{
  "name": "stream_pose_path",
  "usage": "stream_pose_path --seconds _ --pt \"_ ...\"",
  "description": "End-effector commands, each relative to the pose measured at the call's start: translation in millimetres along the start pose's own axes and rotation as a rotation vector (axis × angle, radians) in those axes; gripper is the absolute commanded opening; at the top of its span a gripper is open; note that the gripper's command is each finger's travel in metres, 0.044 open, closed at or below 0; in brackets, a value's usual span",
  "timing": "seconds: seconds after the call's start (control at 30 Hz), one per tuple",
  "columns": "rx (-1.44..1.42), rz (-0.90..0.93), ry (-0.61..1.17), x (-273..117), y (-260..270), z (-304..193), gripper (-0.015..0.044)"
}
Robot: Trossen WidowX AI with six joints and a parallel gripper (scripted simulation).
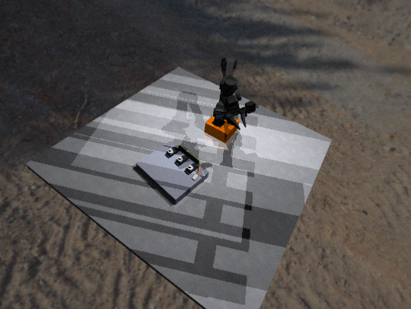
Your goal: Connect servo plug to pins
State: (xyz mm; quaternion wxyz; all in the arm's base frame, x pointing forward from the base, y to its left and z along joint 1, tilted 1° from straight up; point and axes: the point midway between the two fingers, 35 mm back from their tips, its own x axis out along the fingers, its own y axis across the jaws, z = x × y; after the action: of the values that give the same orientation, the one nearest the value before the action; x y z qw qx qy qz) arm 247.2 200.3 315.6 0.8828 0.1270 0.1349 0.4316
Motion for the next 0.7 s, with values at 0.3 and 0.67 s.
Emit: stream_pose_path --seconds 0.3,0.67 --pt "-0.15 -0.398 -0.194 -40 -85 33 0.0115" --pt "-0.252 -0.73 -0.304 -92 -142 52 0.0115"
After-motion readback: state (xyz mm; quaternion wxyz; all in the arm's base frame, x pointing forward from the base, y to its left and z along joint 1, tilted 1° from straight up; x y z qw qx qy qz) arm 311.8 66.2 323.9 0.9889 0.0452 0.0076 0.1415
